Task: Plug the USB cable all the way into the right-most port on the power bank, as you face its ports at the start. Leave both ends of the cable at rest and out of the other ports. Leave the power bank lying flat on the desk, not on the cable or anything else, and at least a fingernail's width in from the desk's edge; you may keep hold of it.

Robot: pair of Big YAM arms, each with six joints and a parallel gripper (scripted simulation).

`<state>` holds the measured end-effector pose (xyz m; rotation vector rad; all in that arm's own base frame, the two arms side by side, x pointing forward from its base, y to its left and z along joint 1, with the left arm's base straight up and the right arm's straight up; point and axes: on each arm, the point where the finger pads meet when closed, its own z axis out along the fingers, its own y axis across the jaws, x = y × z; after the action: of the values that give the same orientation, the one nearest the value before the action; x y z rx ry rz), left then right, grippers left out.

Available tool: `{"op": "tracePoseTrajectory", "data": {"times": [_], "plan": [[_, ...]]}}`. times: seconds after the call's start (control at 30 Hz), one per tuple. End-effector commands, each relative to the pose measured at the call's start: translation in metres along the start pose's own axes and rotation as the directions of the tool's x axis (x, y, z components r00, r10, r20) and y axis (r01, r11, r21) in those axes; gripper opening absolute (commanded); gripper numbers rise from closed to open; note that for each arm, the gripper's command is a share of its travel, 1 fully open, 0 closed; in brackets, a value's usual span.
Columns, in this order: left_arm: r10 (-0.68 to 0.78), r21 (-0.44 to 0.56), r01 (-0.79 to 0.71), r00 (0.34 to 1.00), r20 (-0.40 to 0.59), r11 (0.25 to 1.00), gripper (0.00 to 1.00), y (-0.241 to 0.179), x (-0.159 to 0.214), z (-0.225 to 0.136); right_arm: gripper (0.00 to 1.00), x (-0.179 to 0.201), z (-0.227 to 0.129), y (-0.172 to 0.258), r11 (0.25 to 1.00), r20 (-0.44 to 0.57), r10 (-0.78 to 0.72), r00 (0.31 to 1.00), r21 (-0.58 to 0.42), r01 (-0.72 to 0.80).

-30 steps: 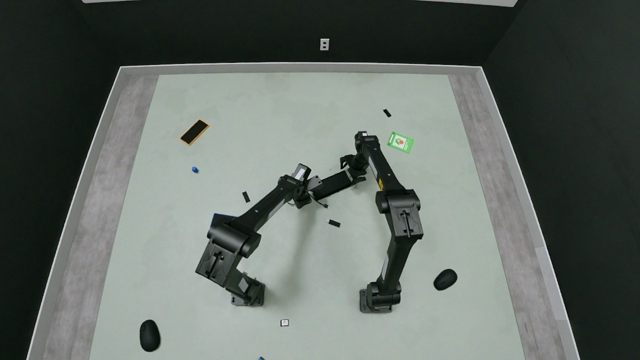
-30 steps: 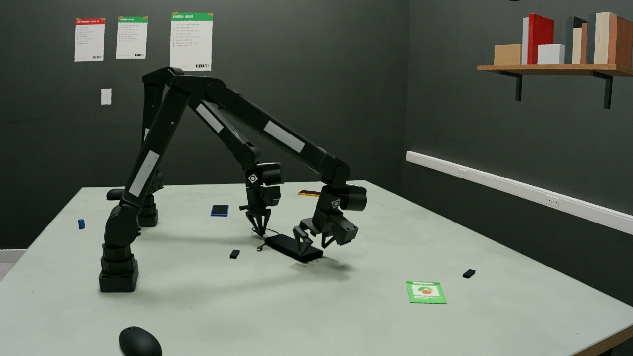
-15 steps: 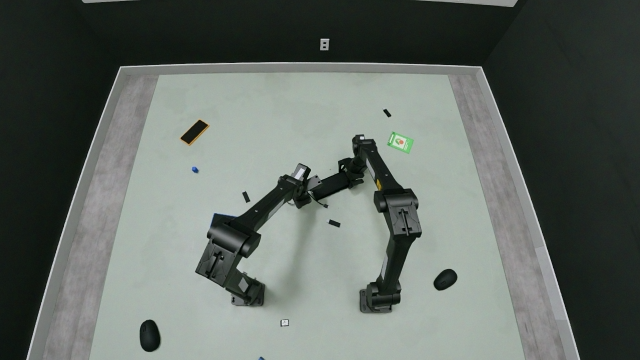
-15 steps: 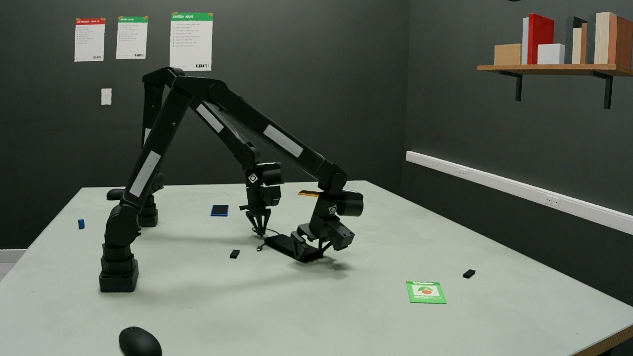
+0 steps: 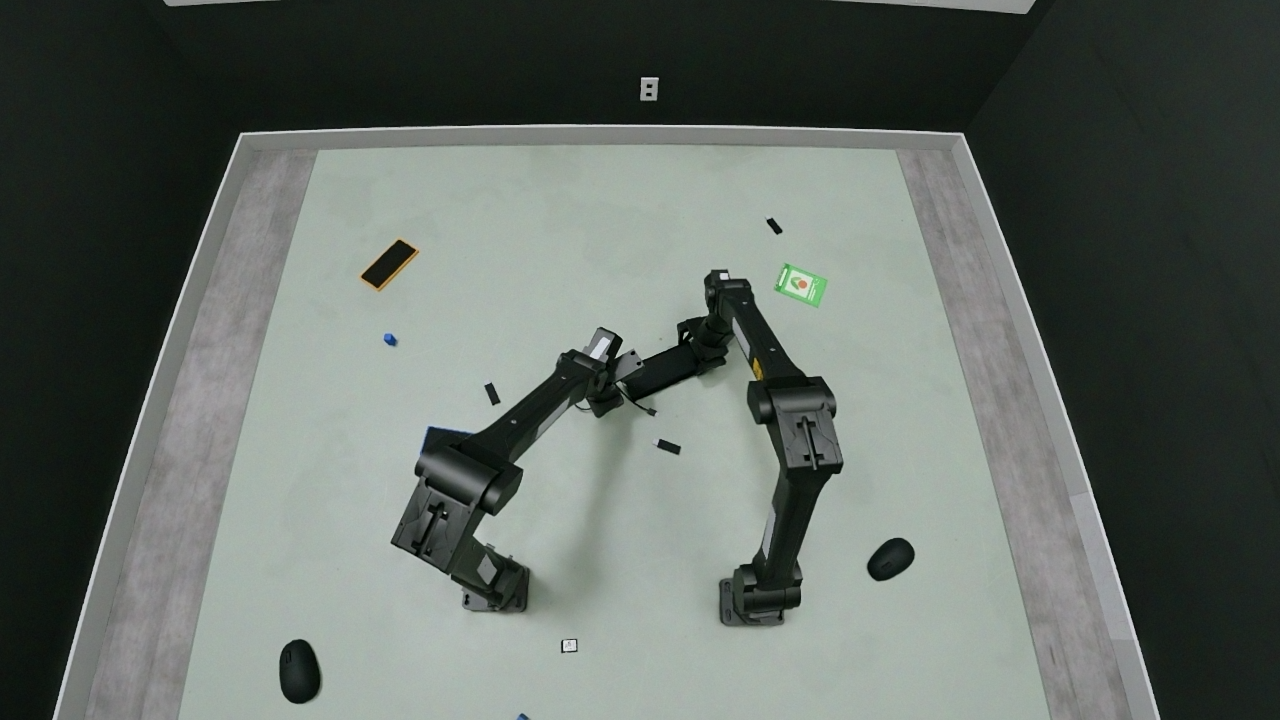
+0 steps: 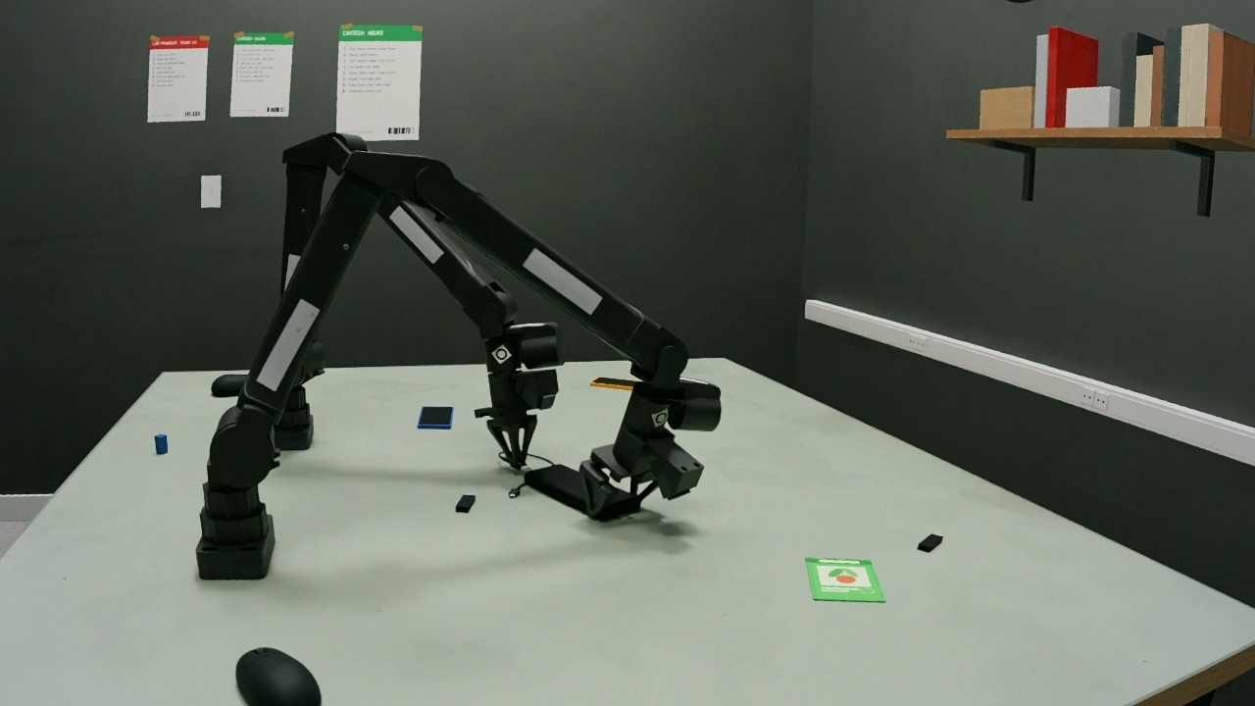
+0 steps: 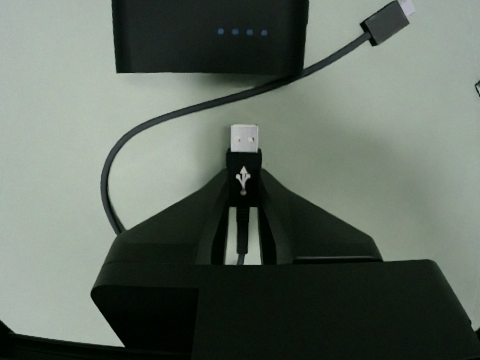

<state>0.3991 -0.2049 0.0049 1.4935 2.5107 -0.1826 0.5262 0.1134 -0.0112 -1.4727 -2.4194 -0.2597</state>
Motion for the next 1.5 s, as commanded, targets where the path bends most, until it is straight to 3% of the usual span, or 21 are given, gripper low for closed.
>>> {"op": "tracePoseTrajectory", "data": {"times": [0.0,1.47], "plan": [[-0.009,-0.014,0.01,1.0,0.024,1.0,0.07,0.007,-0.028,0.003,0.79,-0.001,0.004,0.006,1.0,0.002,-0.003,1.0,-0.004,0.003],[0.018,-0.027,-0.017,0.999,0.031,0.999,0.07,0.008,-0.035,0.002,0.79,-0.001,0.004,0.006,1.0,0.001,-0.003,1.0,-0.004,0.003]]}}
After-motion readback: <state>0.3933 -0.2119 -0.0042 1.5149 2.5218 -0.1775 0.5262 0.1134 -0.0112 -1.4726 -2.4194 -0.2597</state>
